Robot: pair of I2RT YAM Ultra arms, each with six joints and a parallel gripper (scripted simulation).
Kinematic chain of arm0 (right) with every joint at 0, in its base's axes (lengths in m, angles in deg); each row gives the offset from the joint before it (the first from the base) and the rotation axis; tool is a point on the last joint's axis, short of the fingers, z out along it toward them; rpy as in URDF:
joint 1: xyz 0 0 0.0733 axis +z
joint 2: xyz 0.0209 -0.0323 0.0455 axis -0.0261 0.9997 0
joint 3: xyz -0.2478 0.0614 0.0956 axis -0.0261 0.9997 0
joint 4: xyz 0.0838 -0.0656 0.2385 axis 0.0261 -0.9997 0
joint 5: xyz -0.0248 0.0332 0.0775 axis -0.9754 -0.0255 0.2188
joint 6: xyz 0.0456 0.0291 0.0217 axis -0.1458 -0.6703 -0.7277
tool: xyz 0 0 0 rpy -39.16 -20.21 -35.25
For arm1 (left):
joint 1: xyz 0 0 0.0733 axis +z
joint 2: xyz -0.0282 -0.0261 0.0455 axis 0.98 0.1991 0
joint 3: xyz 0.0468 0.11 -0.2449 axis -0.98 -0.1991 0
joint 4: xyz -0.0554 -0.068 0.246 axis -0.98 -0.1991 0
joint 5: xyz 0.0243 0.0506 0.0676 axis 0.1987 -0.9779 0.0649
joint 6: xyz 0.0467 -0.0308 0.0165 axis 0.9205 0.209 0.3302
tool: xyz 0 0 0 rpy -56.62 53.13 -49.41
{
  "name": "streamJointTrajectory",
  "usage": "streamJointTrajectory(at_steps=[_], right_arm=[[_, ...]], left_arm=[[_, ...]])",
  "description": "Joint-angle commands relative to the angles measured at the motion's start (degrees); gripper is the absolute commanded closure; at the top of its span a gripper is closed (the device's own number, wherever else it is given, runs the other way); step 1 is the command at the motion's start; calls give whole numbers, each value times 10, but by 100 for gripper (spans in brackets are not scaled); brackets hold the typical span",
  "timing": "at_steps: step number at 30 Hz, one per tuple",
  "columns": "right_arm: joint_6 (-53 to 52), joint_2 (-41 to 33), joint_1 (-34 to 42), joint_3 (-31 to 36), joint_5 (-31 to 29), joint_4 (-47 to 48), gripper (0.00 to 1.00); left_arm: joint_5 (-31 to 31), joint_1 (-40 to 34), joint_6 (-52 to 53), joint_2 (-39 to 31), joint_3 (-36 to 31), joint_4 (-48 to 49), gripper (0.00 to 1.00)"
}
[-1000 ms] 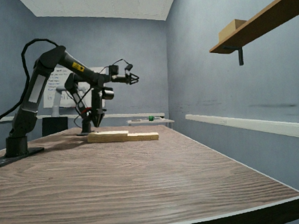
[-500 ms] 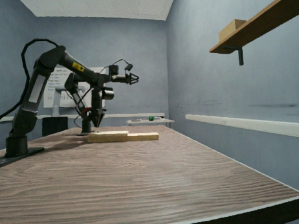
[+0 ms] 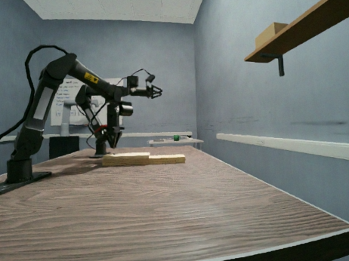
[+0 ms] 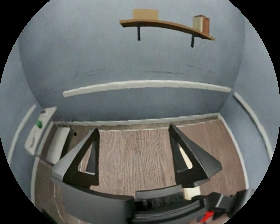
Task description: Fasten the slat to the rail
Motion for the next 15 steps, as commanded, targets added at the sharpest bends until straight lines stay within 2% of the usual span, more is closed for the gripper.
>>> streamJointTrajectory(at_steps=[1,15], right_arm=[[-3,1,3,0,3,10,88],[-3,5,2,16,3,29,88]], left_arm=[[8,2,1,-8,4,6,0],[8,2,1,-8,4,6,0]])
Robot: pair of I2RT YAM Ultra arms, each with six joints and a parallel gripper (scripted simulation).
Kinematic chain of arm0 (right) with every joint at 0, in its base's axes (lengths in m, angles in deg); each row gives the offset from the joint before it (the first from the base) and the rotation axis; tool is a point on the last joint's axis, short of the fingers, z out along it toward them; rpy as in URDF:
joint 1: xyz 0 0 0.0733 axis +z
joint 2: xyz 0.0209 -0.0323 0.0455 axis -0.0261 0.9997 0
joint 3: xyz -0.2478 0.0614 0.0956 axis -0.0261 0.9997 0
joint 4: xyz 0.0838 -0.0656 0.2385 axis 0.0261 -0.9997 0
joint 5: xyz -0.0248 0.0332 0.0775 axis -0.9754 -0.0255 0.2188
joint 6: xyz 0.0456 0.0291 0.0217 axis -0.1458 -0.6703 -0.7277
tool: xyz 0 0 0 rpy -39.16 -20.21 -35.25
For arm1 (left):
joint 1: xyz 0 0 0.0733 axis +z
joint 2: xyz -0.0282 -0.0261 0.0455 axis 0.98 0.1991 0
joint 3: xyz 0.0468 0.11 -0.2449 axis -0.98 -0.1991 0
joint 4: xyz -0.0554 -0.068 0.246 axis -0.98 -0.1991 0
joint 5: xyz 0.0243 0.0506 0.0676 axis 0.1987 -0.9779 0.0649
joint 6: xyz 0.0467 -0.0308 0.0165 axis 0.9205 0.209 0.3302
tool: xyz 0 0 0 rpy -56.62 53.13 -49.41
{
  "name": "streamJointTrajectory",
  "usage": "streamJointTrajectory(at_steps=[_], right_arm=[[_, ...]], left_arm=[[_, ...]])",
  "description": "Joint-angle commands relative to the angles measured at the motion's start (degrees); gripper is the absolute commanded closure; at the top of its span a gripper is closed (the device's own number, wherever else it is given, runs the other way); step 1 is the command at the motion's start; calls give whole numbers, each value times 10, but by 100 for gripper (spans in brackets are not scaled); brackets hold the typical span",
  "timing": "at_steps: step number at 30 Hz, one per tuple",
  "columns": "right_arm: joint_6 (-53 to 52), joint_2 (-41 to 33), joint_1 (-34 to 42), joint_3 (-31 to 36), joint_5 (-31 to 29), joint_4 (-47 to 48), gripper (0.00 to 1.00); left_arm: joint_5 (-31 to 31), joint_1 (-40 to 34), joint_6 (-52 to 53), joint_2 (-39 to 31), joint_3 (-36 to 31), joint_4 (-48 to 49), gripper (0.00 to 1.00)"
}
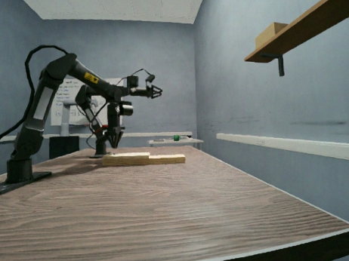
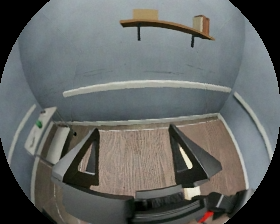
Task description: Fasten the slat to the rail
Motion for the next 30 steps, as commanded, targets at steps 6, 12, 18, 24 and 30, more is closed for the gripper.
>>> streamJointTrajectory(at_steps=[6,12,18,24,30], right_arm=[[-3,7,2,20,2,19,88],[-3,9,3,27,3,28,88],[-3,11,3,34,3,36,88],[-3,12,3,38,3,42,88],[-4,15,3,45,3,51,88]], left_arm=[[8,2,1,-8,4,6,0],[8,2,1,-8,4,6,0],[8,2,1,-8,4,6,0],[8,2,1,-8,4,6,0],[8,2,1,-8,4,6,0]])
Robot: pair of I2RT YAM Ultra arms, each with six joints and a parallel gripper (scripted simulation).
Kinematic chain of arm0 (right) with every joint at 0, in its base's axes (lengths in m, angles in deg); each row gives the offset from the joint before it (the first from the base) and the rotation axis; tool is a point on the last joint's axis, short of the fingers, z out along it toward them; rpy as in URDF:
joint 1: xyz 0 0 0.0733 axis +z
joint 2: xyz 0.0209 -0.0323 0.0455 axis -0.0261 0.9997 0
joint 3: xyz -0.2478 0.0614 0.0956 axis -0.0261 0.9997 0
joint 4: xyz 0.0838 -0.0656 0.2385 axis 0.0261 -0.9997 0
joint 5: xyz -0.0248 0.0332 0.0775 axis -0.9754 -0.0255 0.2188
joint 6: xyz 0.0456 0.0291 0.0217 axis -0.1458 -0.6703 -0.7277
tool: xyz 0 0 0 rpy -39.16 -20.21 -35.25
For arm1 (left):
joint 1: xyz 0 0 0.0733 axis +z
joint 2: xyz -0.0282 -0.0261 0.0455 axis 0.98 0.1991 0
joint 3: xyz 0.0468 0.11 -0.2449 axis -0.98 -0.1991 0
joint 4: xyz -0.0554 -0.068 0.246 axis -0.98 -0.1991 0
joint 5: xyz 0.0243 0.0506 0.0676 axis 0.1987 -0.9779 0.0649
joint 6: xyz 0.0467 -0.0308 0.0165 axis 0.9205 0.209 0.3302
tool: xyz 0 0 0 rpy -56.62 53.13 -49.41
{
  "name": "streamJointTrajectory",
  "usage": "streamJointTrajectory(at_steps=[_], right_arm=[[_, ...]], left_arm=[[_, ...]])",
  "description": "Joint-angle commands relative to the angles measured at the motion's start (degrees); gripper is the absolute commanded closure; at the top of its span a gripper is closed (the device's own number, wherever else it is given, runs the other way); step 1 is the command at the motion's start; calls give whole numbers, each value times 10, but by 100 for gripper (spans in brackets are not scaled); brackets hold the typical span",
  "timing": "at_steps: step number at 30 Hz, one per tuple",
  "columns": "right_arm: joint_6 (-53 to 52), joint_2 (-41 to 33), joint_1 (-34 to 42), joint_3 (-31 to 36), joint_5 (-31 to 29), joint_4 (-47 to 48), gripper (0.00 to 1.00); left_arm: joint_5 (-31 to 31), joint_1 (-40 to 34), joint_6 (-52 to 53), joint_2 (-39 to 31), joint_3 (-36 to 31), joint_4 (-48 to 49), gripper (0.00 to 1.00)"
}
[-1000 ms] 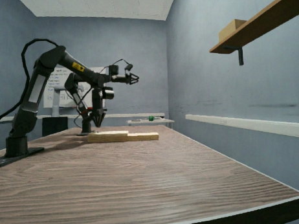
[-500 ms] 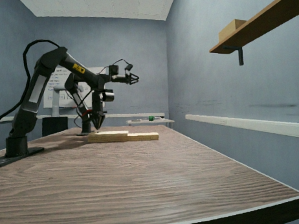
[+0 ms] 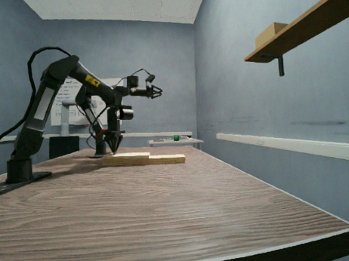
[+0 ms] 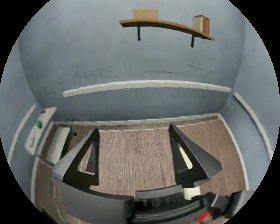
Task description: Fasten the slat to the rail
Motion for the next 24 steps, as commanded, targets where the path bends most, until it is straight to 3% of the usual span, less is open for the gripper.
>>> streamJointTrajectory(at_steps=[1,24], right_arm=[[-5,5,3,9,3,9,88],[-7,-10,2,-31,3,-42,88]], left_arm=[[8,2,1,-8,4,6,0],[8,2,1,-8,4,6,0]])
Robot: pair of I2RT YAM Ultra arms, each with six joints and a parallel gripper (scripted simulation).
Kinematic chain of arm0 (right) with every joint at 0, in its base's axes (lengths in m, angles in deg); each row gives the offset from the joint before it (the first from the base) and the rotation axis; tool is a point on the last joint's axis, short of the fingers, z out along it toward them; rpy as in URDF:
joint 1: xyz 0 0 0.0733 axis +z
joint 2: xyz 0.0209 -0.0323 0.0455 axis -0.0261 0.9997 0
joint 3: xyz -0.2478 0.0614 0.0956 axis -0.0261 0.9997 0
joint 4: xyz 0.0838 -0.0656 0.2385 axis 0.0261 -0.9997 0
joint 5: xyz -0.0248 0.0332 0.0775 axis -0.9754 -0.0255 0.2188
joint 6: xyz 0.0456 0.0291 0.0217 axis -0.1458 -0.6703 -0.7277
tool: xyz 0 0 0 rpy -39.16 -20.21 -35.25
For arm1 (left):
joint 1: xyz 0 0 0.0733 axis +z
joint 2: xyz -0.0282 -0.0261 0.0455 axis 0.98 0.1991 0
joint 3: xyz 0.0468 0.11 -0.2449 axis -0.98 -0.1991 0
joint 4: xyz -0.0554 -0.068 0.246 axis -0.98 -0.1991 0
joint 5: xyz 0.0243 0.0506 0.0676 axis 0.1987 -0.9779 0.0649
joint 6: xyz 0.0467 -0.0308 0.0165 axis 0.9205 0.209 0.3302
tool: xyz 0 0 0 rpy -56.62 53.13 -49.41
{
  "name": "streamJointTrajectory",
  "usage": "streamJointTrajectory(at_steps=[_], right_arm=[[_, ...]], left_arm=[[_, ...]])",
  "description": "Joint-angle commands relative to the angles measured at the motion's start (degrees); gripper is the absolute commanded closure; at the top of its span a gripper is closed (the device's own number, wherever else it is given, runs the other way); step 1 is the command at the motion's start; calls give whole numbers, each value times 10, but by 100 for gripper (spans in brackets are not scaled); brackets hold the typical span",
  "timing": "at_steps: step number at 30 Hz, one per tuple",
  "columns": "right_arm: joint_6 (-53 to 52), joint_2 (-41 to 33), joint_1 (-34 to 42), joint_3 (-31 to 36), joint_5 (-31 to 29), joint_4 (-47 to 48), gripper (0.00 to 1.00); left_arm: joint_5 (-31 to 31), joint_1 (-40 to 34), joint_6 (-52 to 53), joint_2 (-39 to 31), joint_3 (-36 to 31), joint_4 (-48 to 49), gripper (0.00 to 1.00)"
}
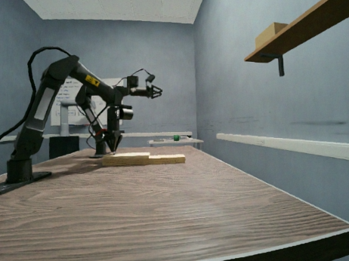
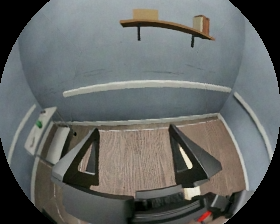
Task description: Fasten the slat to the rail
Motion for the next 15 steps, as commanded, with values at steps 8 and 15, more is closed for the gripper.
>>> streamJointTrajectory(at_steps=[8,15], right_arm=[[9,-19,-9,-27,2,-31,88],[22,-26,-22,-28,2,-39,88]], left_arm=[[8,2,1,-8,4,6,0],[8,2,1,-8,4,6,0]])
